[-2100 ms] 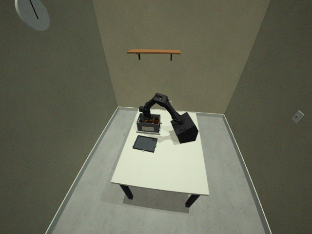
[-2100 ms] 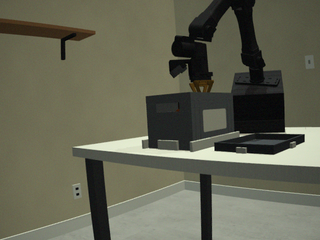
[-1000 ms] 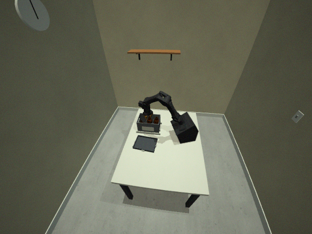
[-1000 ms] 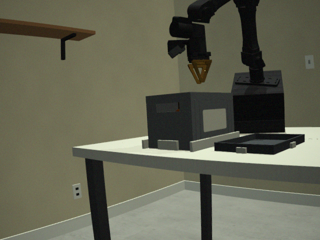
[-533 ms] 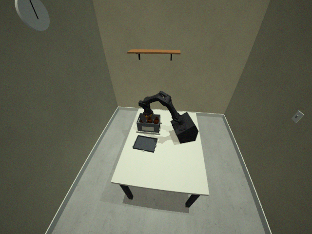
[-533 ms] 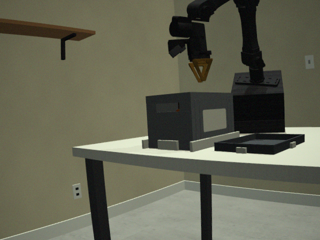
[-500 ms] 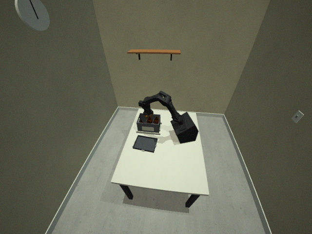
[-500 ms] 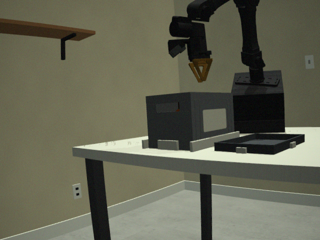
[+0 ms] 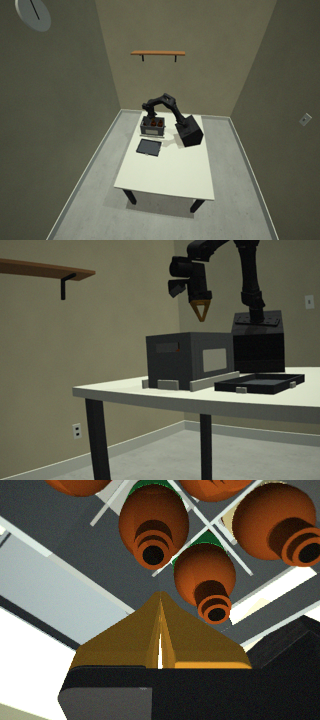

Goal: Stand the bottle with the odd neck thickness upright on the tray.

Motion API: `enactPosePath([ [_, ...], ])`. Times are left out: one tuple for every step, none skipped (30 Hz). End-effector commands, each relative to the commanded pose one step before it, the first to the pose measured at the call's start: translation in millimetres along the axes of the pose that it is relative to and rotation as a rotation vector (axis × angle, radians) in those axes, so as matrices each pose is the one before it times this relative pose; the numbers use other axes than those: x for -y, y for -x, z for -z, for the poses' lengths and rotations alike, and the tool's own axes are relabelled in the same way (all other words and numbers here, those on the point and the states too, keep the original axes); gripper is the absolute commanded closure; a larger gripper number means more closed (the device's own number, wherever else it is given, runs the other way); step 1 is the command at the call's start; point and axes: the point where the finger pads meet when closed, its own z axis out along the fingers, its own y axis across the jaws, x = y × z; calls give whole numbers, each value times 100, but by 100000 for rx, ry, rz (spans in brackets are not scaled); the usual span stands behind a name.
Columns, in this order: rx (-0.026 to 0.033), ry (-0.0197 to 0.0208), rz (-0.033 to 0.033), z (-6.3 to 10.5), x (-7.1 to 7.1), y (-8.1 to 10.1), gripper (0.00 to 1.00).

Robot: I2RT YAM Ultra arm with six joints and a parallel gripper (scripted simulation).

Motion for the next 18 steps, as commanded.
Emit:
enactPosePath([
  [6914, 3280, 1320, 2417, -916, 1196, 100],
  [0, 0, 0, 0, 0, 0, 100],
  [0, 0, 0, 0, 0, 0, 100],
  [0, 0, 0, 0, 0, 0, 100],
  [0, 0, 0, 0, 0, 0, 100],
  [0, 0, 0, 0, 0, 0, 100],
  [0, 0, 0, 0, 0, 0, 100],
  [0, 0, 0, 0, 0, 0, 100],
  [0, 0, 0, 0, 0, 0, 100],
  [0, 0, 0, 0, 0, 0, 100],
  [0, 0, 0, 0, 0, 0, 100],
  [0, 0, 0, 0, 0, 0, 100],
  [0, 0, 0, 0, 0, 0, 100],
  [0, 0, 0, 0, 0, 0, 100],
  [0, 0, 0, 0, 0, 0, 100],
  [0, 0, 0, 0, 0, 0, 100],
  [0, 0, 0, 0, 0, 0, 100],
  [0, 0, 0, 0, 0, 0, 100],
])
